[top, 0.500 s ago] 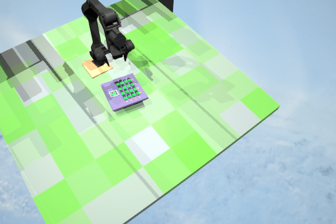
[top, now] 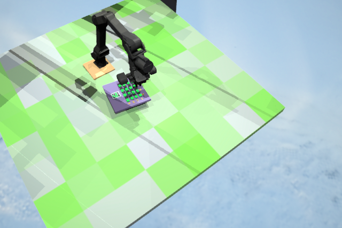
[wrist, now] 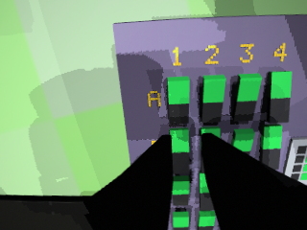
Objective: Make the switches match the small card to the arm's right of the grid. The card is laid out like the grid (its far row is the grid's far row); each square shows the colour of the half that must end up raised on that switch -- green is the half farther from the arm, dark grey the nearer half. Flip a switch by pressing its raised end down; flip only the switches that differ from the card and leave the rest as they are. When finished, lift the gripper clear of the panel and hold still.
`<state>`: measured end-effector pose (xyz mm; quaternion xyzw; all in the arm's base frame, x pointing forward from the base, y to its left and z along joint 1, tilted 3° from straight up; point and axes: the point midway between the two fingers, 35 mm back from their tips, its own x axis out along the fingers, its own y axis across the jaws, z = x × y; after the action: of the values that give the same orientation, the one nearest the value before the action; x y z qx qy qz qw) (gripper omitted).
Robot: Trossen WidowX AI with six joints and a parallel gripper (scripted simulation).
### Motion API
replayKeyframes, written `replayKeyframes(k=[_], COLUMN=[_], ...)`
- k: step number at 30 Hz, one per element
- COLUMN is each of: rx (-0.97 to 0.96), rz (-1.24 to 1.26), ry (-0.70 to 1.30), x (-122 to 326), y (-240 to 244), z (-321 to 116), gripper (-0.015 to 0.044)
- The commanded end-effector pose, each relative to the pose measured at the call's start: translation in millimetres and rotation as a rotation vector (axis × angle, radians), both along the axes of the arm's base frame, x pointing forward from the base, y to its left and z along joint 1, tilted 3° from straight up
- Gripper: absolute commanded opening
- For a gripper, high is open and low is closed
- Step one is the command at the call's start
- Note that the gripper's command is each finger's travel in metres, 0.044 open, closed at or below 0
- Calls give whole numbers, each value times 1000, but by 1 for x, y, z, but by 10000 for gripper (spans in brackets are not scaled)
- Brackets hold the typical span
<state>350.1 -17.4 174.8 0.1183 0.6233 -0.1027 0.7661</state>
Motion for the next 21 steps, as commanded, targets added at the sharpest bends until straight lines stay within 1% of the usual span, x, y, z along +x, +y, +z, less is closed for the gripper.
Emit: replayKeyframes(k=[1,3,6,7,21], rx=[-6,-6,1,2,2], rz=[-9,-9,-8,-8,-8], ry=[-33,-32,-11,-10,-10], x=[3,4,11,12,15], y=[-1,-1,-2,-2,-2], z=[7,5,-24,-26,-41], gripper=[0,0,0,0,0])
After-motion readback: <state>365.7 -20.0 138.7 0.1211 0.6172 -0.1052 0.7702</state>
